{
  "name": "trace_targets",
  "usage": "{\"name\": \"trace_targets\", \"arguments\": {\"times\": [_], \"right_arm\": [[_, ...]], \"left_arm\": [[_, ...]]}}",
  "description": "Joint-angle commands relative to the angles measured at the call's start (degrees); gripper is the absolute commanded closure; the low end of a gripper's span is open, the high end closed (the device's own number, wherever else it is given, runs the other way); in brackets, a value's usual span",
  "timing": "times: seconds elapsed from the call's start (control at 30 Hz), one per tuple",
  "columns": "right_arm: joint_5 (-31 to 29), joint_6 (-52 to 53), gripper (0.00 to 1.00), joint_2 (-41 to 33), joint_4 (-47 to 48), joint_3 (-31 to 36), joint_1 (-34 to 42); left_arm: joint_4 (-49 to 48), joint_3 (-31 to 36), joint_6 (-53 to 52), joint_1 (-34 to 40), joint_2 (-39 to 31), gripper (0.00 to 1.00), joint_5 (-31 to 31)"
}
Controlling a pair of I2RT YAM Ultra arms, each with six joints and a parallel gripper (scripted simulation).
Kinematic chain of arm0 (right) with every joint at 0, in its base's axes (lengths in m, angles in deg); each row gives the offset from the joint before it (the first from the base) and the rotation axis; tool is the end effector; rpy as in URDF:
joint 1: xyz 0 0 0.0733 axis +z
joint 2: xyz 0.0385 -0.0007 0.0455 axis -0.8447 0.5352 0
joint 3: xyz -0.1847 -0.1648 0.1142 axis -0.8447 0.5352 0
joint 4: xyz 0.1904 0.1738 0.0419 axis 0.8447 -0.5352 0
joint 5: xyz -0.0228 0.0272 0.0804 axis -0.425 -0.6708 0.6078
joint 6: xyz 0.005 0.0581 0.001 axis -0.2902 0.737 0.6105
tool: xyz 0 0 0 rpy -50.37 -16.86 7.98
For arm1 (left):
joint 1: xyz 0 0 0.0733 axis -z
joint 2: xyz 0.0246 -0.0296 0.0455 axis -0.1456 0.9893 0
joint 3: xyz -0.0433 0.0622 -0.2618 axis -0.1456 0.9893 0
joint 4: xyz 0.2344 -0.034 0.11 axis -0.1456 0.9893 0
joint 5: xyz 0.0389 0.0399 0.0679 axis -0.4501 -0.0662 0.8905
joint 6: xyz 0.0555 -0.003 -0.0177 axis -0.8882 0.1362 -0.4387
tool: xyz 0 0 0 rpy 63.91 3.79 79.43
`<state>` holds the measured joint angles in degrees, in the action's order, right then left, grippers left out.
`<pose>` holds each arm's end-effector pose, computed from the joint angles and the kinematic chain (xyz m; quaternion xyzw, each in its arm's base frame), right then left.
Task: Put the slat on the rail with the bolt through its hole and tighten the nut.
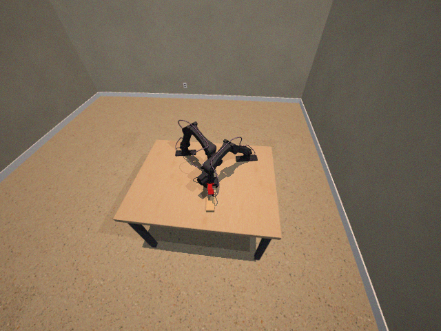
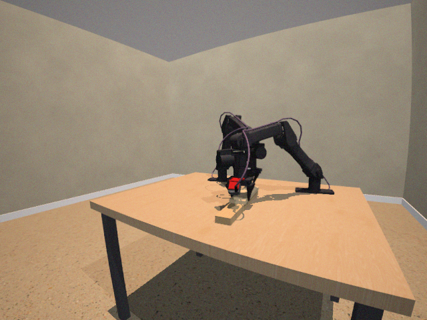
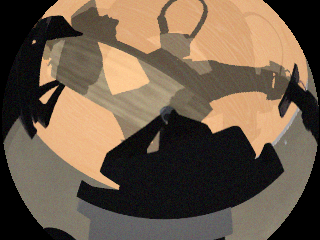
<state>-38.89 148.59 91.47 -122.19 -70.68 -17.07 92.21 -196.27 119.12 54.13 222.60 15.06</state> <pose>0.2927 0.2527 0.1924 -0.3125 -0.9499 -0.0009 0.0083 0.3293 -0.3369 0.1743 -0.0413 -0.9991 -0.0074 0.0109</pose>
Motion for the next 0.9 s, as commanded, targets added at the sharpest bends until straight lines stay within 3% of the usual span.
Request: {"name": "trace_targets", "arguments": {"times": [0.0,0.07,0.37,0.87], "right_arm": [[-0.42,12.06,0.88,-0.41,0.4,-0.37,-0.54],[-0.42,12.06,0.88,-0.41,0.4,-0.37,-0.54],[-0.51,31.32,0.88,-0.41,0.41,-0.36,-0.5],[-0.86,32.58,0.88,-0.35,0.33,-0.44,-0.33]], "left_arm": [[-0.03,-0.25,0.0,0.0,-0.54,0.28,0.02],[-0.03,-0.25,0.0,0.0,-0.54,0.28,0.02],[-0.03,-0.25,0.0,0.0,-0.54,0.28,0.02],[-0.03,-0.25,0.0,0.0,-0.54,0.28,0.02]]}}
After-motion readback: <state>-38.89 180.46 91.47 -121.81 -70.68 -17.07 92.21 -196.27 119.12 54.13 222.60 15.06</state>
